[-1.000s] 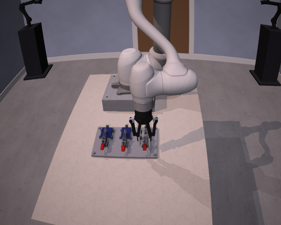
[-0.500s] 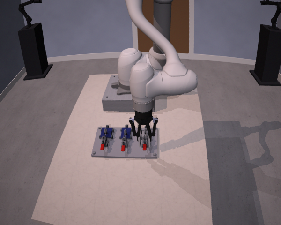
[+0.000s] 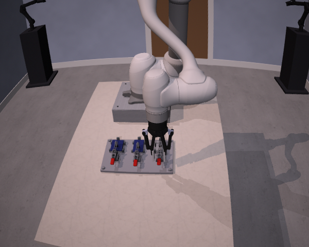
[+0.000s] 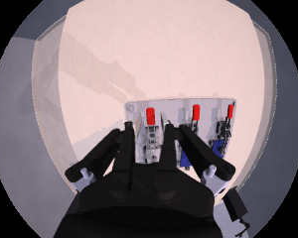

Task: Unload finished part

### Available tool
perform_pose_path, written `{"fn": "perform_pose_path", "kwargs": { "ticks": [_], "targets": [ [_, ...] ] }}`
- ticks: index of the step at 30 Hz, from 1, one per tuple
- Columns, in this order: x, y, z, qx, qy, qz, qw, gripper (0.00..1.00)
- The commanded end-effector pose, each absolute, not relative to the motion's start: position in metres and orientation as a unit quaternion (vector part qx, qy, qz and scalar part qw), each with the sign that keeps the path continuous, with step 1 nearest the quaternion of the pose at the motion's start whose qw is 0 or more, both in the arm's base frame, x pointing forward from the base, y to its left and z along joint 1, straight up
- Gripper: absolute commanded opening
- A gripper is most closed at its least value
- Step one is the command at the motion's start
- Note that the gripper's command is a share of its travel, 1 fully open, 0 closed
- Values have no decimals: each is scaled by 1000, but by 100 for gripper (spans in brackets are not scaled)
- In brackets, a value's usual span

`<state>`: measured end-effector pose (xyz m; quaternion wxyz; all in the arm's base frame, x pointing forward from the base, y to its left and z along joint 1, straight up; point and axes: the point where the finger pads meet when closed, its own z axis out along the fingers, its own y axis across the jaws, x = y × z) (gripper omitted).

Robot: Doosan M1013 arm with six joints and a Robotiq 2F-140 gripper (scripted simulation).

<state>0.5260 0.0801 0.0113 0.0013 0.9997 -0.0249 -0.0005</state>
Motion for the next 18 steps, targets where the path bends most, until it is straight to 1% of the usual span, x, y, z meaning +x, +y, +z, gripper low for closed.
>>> {"fn": "perform_pose_path", "kwargs": {
  "ticks": [1,18],
  "targets": [
    [526,80,11,1000,-25,0,1,28],
    [526,80,3,1000,-25,0,1,28]
  ]
}}
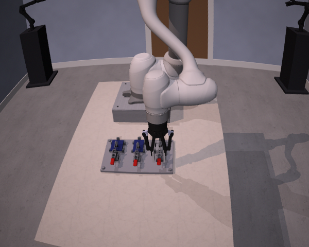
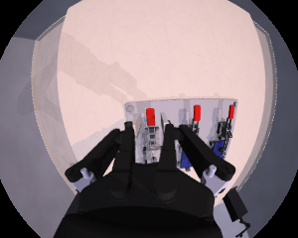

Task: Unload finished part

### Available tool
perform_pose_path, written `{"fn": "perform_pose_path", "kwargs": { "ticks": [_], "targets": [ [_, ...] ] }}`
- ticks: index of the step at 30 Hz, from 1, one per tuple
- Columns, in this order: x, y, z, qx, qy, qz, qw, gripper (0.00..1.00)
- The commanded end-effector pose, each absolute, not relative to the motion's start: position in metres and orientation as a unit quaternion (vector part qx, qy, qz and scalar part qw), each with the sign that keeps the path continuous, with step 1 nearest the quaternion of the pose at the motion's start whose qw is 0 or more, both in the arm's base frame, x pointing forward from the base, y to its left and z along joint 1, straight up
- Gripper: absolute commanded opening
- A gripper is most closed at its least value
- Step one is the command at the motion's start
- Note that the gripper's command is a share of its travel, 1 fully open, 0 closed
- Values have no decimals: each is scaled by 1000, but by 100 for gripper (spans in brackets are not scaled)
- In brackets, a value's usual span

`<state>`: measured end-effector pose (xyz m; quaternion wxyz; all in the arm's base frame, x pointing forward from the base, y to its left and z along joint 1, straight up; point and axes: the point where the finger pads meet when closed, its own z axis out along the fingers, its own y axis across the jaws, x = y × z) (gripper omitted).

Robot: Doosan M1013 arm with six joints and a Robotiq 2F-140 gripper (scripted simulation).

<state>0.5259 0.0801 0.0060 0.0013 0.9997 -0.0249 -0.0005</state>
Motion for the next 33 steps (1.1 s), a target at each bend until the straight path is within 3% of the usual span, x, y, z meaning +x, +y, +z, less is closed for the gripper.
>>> {"fn": "perform_pose_path", "kwargs": {
  "ticks": [1,33],
  "targets": [
    [526,80,3,1000,-25,0,1,28],
    [526,80,-17,1000,-25,0,1,28]
  ]
}}
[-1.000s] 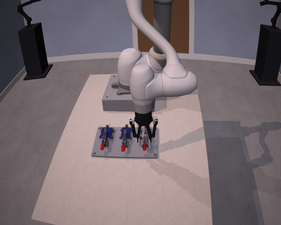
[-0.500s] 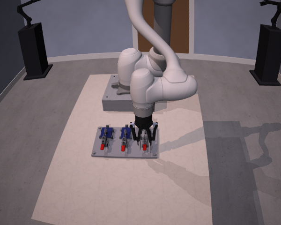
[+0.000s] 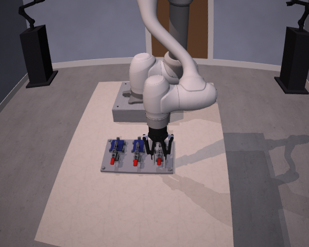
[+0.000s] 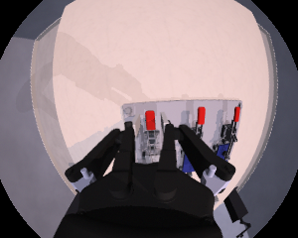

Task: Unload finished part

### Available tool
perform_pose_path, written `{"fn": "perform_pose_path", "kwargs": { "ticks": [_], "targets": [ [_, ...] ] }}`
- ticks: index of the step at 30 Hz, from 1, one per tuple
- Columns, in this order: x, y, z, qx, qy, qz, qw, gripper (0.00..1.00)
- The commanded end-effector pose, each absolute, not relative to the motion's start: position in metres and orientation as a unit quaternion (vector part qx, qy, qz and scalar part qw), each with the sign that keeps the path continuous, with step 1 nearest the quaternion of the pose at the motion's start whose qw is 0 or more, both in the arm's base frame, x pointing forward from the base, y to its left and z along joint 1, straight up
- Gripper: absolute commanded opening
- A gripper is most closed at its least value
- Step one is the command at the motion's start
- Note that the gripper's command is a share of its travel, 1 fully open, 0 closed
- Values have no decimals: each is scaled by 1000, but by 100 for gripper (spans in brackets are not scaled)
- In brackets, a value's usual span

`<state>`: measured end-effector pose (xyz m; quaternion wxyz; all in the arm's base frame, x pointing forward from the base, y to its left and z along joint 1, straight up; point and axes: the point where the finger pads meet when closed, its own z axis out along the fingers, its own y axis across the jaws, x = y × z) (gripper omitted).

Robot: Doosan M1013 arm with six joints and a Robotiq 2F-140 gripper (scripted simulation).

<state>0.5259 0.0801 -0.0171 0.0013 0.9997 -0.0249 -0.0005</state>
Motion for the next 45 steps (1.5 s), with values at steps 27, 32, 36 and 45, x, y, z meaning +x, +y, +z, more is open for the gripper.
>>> {"fn": "perform_pose_path", "kwargs": {
  "ticks": [27,32,36,45],
  "targets": [
    [526,80,-17,1000,-25,0,1,11],
    [526,80,-17,1000,-25,0,1,11],
    [526,80,-17,1000,-25,0,1,11],
    [526,80,-17,1000,-25,0,1,11]
  ]
}}
